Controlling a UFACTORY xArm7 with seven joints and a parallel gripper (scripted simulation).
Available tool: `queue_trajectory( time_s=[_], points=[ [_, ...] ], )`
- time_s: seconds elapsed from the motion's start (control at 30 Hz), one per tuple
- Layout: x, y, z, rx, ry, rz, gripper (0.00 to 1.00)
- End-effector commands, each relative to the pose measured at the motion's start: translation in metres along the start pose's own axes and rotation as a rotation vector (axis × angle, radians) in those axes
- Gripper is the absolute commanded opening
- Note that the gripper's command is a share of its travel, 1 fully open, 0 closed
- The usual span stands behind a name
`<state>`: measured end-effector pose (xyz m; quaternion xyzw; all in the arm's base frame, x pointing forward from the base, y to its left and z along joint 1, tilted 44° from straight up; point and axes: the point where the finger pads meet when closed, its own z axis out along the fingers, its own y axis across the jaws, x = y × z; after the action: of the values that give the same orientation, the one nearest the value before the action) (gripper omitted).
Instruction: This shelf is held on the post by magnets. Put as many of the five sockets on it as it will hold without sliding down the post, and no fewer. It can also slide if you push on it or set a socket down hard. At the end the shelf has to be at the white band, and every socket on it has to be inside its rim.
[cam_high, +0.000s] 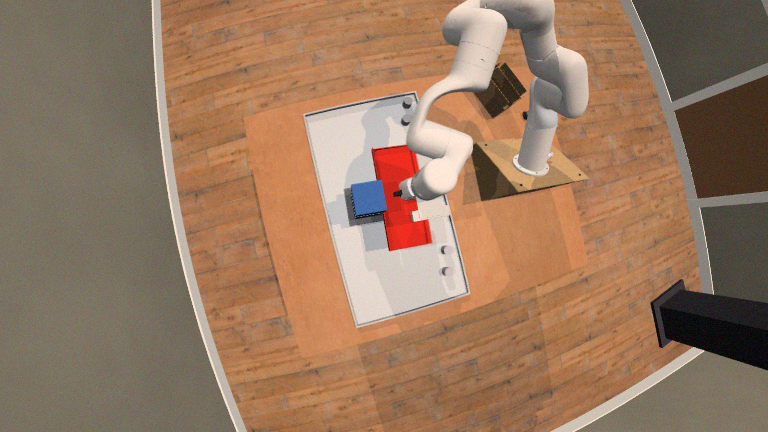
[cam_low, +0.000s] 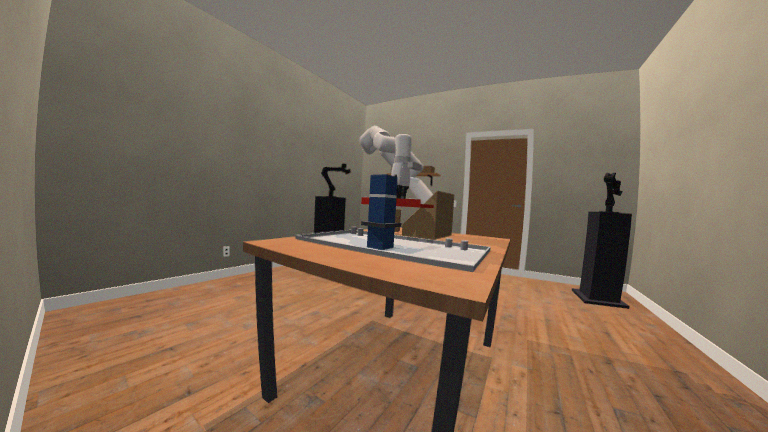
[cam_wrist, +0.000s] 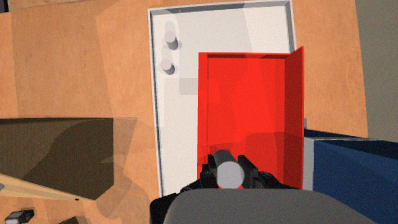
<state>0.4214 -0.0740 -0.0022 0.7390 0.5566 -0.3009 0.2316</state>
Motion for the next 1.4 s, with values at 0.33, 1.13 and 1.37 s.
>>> queue_trajectory(
  time_s=[0.33,1.13,1.37],
  points=[
    [0.0011,0.0010,-0.0004,-0.004,0.003,0.000,0.00],
    [0.0011,0.0011,0.0004,-0.004,0.003,0.000,0.52],
    [0.0011,0.0011,0.0004,-0.004,0.003,0.000,0.52]
  ],
)
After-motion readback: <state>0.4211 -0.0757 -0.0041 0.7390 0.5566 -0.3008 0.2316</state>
